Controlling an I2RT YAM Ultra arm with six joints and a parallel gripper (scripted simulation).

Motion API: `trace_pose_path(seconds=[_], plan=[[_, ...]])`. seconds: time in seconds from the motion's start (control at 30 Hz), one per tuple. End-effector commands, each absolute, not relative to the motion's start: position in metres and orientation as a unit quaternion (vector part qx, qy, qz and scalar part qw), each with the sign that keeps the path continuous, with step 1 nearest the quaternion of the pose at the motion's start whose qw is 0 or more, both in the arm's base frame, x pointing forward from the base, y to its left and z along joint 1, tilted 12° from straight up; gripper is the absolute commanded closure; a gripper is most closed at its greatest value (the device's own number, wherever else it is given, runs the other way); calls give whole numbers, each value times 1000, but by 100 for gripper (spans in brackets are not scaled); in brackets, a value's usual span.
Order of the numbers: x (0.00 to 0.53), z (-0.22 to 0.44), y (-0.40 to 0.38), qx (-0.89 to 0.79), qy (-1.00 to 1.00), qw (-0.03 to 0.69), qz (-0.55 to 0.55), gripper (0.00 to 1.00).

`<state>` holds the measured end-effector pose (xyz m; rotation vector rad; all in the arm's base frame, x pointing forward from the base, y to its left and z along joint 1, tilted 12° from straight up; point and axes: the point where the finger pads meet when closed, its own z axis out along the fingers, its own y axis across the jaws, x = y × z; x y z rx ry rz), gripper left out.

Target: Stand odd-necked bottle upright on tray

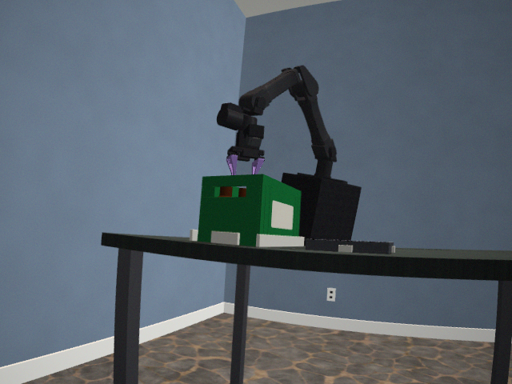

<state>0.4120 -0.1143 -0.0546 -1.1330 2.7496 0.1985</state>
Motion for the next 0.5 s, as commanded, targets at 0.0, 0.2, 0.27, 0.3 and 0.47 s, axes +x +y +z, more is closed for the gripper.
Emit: trace_pose_path(seconds=[0.0, 0.2, 0.27, 0.3, 0.47], plan=[[414, -51, -111, -378, 919, 91, 66, 39], [414, -51, -111, -378, 919, 91, 66, 39], [415, -51, -111, -378, 919, 92, 65, 39], [415, -51, -111, -378, 919, 92, 65, 39], [418, -49, -112, -377, 919, 95, 63, 39]])
